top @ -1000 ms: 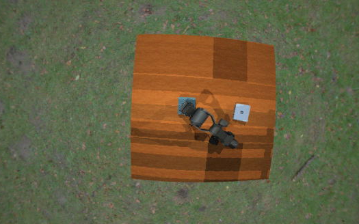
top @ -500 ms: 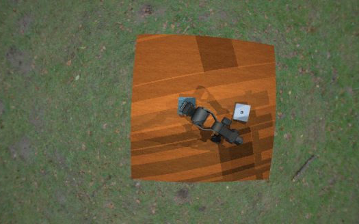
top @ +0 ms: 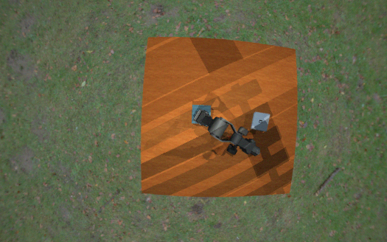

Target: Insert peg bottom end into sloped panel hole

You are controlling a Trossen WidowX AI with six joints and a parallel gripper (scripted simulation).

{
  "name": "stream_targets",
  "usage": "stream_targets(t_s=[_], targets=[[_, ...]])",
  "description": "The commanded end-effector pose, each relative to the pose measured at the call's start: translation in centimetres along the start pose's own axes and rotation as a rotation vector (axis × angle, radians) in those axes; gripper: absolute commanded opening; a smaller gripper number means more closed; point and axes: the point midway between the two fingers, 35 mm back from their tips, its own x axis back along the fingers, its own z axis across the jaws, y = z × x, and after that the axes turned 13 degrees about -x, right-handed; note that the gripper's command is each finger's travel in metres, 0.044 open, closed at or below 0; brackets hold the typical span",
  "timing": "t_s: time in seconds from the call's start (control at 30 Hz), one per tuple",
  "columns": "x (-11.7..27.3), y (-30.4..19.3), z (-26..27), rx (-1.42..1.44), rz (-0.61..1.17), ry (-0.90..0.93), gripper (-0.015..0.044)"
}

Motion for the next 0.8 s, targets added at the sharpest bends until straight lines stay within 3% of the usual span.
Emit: stream_targets(t_s=[0.0,0.73,0.77], targets=[[-0.9,-0.2,-0.1,-0.003,0.011,-0.007,0.0440],[-3.7,-0.4,-0.2,-0.003,0.012,-0.007,0.0440],[-3.4,-0.3,-0.1,-0.005,0.005,-0.001,0.0414]])
